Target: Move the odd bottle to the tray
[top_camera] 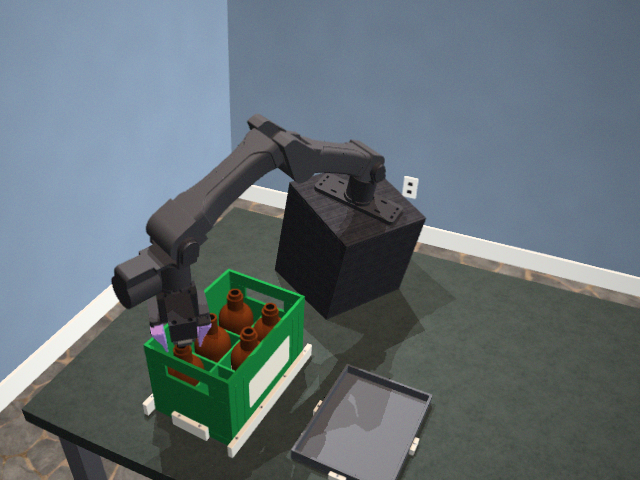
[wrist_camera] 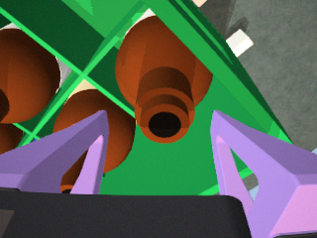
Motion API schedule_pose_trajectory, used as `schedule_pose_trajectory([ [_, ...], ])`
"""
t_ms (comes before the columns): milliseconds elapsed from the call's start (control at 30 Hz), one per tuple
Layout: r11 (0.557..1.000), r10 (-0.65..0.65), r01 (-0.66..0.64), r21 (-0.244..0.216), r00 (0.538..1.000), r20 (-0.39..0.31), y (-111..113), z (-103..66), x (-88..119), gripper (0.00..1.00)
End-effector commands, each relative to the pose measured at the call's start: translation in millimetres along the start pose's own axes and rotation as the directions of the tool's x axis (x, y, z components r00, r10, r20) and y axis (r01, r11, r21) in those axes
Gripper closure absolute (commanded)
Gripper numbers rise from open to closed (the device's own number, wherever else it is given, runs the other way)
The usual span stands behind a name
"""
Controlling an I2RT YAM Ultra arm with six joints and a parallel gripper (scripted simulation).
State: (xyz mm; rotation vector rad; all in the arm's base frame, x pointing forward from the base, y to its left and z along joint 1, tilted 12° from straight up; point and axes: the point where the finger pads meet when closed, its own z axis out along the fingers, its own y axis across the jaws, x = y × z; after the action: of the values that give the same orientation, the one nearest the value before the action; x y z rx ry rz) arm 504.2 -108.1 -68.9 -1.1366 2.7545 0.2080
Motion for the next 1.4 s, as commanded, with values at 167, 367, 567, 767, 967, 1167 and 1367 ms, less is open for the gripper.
schedule_pose_trajectory([
  [167,0.999,0.001,-0.003,0.032,0.999,0.032,-6,-4.9,-7,0.39],
  [367,1.000,0.006,-0.006,0.007,1.000,0.018,-2,14.5,-3,0.39],
  [567,1.000,0.004,-0.004,0.008,1.000,0.019,-1,15.0,-3,0.39],
  [767,1.000,0.005,-0.005,0.002,1.000,0.016,0,19.1,-2,0.39],
  [967,1.000,0.004,-0.004,0.005,1.000,0.017,0,17.5,-3,0.39],
  [1167,1.000,0.004,-0.004,0.005,1.000,0.017,0,17.5,-3,0.39],
  [1367,1.000,0.004,-0.004,0.005,1.000,0.017,0,17.5,-3,0.39],
])
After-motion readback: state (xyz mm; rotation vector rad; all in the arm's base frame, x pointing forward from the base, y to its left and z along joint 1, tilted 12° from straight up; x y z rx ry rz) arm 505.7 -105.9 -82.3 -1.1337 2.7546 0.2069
